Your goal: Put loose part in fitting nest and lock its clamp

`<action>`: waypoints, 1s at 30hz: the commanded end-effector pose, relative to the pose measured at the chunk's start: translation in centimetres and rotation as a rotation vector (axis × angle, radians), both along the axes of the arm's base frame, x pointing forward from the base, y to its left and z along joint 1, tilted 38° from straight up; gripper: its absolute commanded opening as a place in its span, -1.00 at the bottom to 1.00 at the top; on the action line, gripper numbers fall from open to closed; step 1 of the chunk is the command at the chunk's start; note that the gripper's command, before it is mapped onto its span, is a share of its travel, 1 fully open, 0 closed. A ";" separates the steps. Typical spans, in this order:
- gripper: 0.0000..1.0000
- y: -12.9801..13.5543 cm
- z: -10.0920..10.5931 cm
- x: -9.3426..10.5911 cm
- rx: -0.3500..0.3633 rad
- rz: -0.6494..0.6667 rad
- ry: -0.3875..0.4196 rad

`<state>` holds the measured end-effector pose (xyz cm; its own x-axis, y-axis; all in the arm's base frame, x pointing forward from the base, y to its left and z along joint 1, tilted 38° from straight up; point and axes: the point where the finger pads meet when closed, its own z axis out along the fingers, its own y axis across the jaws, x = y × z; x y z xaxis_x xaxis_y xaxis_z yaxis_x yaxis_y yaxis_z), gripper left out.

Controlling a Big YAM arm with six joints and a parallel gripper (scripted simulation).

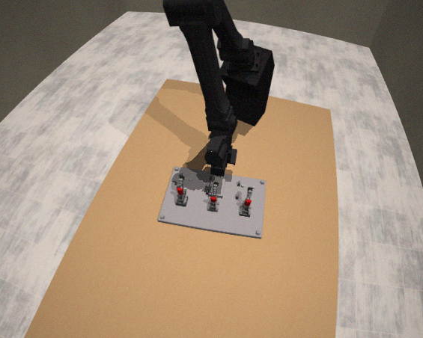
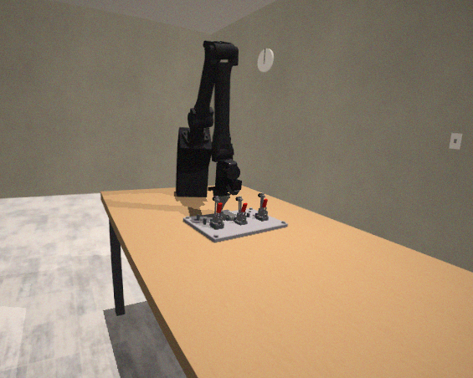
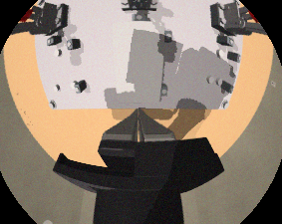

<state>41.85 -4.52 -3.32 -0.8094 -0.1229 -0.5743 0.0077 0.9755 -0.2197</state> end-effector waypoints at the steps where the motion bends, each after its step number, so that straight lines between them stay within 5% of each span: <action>1: -1.00 -0.3 -0.2 0.5 -0.004 0.001 -0.008; 30: -1.00 0.3 0.7 1.1 0.001 0.004 -0.005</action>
<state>42.61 -4.52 -2.92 -0.8068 -0.1235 -0.5777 0.0082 0.9755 -0.2199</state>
